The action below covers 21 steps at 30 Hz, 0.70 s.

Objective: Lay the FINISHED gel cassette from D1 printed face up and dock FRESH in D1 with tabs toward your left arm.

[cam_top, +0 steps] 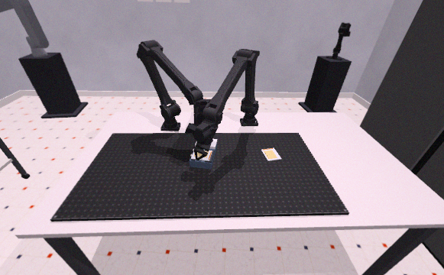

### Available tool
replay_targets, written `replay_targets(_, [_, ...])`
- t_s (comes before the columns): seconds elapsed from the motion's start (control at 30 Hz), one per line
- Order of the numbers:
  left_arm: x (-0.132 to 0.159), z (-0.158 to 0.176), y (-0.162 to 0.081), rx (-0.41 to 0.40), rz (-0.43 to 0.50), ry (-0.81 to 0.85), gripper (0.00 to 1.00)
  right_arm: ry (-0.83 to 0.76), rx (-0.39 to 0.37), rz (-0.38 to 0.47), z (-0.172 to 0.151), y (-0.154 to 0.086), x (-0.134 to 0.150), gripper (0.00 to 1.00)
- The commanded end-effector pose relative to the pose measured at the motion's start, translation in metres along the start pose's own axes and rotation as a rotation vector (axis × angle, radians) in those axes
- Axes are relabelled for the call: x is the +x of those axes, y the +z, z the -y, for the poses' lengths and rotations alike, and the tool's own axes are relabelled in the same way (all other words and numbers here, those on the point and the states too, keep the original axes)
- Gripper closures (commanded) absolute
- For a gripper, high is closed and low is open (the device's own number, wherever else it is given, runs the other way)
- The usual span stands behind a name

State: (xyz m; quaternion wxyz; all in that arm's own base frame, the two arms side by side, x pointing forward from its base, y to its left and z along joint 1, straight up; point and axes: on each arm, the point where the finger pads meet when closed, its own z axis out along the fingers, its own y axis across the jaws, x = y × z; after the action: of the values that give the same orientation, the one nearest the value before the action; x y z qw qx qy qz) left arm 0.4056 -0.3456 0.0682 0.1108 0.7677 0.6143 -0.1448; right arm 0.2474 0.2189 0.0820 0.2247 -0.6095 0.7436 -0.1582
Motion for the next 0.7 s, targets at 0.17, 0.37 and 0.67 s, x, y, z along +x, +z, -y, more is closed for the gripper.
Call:
replay_targets(0.17, [-0.0022, -0.0022, -0.0041, -0.009, 0.003, 0.003, 1.0, -0.07, -0.111, -0.131, -0.0514, 0.0391, 0.0489, 1.0])
replay_targets(0.37, [-0.0022, -0.0022, -0.0041, -0.009, 0.003, 0.003, 1.0, 0.0, -0.001, 0.0, -0.0478, 0.0366, 0.0453, 1.0])
replay_targets(0.67, [-0.0022, -0.0022, -0.0041, -0.009, 0.003, 0.003, 1.0, 0.0, -0.001, 0.0, -0.0419, 0.032, 0.0397, 1.0])
